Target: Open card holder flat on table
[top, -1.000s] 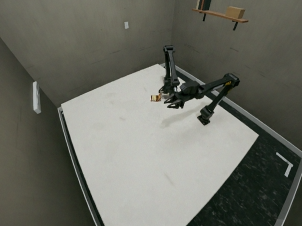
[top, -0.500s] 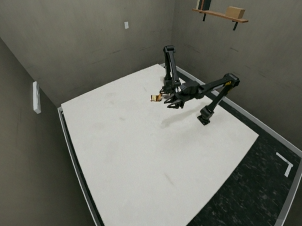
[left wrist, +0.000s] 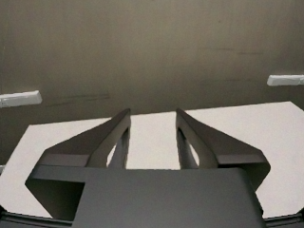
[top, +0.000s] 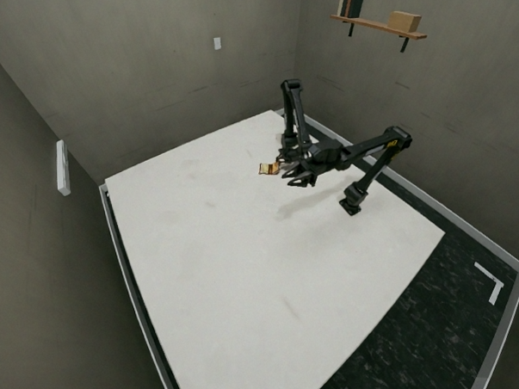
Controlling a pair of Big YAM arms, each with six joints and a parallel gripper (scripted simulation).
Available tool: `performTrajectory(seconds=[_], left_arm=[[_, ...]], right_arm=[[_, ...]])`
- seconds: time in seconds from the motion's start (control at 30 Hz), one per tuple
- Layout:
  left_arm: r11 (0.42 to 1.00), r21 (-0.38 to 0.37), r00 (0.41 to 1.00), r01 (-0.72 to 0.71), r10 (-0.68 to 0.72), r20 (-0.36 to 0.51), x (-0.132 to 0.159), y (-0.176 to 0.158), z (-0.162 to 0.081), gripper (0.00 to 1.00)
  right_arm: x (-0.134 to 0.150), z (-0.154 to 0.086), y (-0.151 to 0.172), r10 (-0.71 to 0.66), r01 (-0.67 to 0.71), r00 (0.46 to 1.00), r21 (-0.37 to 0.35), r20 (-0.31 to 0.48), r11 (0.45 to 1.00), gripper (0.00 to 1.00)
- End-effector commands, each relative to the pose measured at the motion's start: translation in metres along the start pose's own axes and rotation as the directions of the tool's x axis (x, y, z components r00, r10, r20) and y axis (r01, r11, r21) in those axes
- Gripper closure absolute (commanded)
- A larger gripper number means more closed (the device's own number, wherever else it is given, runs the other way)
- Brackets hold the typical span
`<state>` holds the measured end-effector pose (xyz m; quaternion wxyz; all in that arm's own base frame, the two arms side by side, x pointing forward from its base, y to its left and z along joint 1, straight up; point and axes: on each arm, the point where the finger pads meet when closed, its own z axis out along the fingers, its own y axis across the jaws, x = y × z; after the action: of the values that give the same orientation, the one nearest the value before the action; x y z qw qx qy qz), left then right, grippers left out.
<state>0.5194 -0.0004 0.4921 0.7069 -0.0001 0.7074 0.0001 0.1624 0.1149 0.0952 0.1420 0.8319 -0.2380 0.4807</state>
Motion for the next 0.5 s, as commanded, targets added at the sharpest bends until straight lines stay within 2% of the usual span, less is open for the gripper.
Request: performTrajectory(seconds=[0.0,0.47], left_arm=[[1.0,0.018,1.0,0.008,-0.008,0.016,-0.003,-0.008,-0.002,0.64],[1.0,0.018,1.0,0.008,-0.008,0.016,-0.003,-0.008,-0.002,0.64]], right_arm=[[0.0,-0.007,-0.007,0.027,-0.027,1.0,0.004,0.0,1.0,0.79],[-0.016,-0.01,-0.01,0.029,-0.029,1.0,0.014,0.008,0.999,0.79]])
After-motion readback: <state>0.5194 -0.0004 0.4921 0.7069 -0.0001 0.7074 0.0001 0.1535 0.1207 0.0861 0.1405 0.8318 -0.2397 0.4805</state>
